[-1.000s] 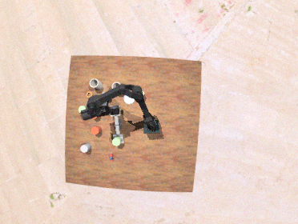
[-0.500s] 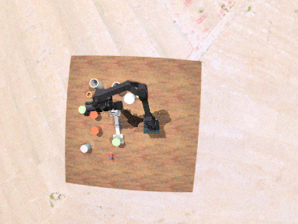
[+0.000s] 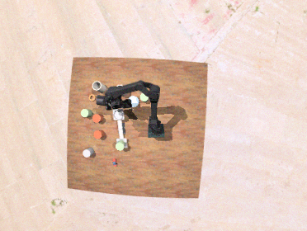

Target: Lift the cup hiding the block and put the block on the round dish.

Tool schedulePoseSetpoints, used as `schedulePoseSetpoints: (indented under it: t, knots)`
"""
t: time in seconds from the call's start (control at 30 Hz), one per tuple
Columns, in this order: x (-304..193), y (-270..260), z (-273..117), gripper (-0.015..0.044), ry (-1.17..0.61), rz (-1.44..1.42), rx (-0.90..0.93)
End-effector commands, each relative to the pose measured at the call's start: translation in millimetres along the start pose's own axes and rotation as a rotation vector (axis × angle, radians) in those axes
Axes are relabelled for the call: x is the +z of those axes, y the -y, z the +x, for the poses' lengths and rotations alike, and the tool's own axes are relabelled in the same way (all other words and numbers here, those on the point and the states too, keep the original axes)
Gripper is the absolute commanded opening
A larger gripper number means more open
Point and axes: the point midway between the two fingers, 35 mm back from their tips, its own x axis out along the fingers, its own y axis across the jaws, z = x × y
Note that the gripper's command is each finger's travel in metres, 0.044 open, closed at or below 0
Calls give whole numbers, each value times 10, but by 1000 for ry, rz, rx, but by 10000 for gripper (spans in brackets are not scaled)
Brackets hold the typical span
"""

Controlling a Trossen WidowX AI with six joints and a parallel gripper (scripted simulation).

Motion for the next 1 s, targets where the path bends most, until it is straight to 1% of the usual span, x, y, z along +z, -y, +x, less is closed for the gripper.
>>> schedulePoseSetpoints:
  t: [0.0, 0.7, 0.83, 0.97]
  knots:
    - [71, 104, 75, 0, -1, -5, 0]
    - [415, 713, 402, 0, 45, -9, -3]
    - [424, 731, 431, 0, 47, -9, -3]
    - [430, 725, 543, 0, 47, -9, -3]
